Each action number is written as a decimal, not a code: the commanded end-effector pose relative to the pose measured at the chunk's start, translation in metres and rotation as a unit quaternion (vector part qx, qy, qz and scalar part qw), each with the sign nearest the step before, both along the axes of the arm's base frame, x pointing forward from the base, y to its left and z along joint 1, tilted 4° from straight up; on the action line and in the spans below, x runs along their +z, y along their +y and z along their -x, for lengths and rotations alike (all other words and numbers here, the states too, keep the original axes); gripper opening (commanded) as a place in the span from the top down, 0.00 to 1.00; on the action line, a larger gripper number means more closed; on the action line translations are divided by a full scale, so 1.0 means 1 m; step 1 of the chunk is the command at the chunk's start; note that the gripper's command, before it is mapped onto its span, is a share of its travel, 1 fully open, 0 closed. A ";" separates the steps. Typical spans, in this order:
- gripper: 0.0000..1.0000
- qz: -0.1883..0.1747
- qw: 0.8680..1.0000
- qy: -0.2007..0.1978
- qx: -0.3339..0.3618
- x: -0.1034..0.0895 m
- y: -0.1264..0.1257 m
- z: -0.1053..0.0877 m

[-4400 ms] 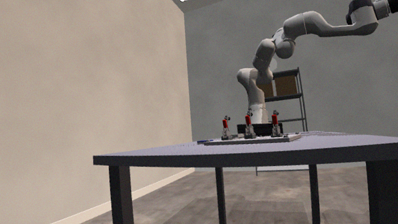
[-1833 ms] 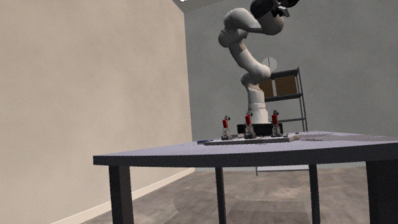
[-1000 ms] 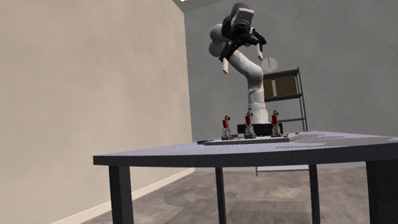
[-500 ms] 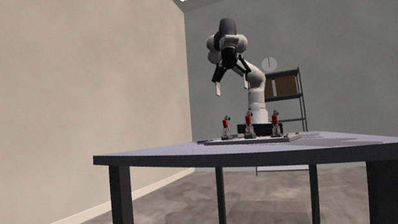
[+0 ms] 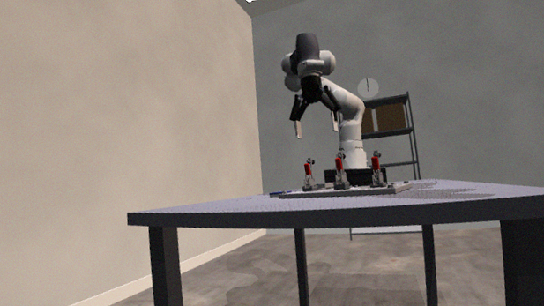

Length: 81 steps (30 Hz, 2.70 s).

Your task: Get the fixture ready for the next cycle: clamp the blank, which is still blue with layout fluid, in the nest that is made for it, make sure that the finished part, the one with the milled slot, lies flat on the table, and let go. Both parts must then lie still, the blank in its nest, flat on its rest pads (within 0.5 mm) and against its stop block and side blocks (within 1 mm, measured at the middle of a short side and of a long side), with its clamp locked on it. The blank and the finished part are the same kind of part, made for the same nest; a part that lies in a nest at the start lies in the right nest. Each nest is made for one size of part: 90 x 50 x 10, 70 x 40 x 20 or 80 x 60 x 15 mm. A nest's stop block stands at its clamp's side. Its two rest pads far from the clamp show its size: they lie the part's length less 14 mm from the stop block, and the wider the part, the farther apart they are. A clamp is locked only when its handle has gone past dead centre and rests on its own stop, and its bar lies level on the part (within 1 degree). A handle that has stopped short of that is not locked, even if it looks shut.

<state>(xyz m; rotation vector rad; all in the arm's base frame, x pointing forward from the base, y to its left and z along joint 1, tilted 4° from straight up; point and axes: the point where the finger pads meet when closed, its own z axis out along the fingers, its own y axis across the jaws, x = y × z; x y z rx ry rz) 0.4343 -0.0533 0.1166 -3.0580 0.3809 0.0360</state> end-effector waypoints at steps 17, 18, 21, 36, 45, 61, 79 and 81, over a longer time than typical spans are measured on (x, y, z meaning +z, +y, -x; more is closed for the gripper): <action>0.72 0.001 1.000 0.006 0.014 -0.001 0.000 0.005; 0.72 0.001 1.000 0.006 0.014 -0.001 0.000 0.005; 0.72 0.001 1.000 0.006 0.014 -0.001 0.000 0.005; 0.72 0.001 1.000 0.006 0.014 -0.001 0.000 0.005; 0.42 0.001 1.000 0.006 0.014 -0.006 0.000 0.005; 0.42 0.001 1.000 0.006 0.014 -0.072 0.004 0.007; 0.42 0.001 1.000 0.006 0.014 -0.072 0.009 0.010; 0.42 0.001 1.000 0.006 0.014 -0.072 0.009 0.010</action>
